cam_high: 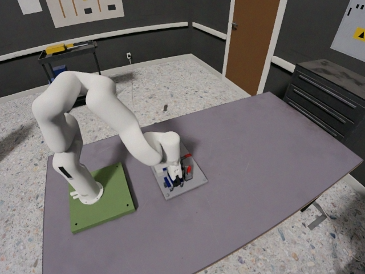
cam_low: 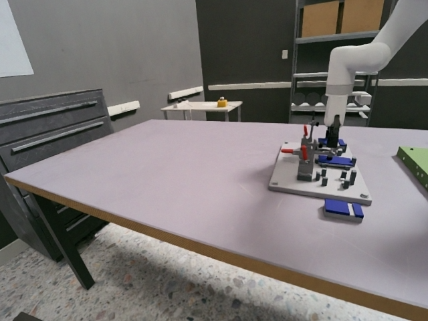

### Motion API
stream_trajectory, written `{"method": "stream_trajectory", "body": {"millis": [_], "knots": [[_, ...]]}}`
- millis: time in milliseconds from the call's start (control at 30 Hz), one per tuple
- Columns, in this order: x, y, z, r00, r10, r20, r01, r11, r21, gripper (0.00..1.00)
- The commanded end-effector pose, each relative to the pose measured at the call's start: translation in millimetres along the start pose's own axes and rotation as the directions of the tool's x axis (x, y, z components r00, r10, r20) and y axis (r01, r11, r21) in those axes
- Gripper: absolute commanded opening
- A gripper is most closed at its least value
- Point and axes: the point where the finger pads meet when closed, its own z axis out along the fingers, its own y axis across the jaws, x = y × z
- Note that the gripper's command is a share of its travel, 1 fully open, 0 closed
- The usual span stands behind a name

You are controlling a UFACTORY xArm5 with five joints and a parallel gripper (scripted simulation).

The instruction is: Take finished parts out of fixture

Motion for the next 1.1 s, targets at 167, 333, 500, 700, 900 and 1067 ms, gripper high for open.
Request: {"method": "stream_trajectory", "body": {"millis": [167, 333, 500, 700, 900, 1067], "knots": [[-1.6, -0.4, -11.1, 1.0, 0.0, 0.004, 0.0, 1.0, 0.001, 0.0], [-1.6, -0.3, -13.8, 1.0, 0.0, 0.004, 0.0, 1.0, 0.001, 0.0], [-1.6, -0.3, -17.3, 1.0, 0.0, 0.004, 0.0, 1.0, 0.001, 0.0], [-1.5, -0.3, -19.7, 1.0, 0.0, 0.004, 0.0, 1.0, 0.001, 0.0], [-1.5, -0.3, -20.3, 1.0, 0.0, 0.004, 0.0, 1.0, 0.001, 0.0], [-1.5, -0.3, -20.4, 1.0, 0.0, 0.004, 0.0, 1.0, 0.001, 0.0]]}}
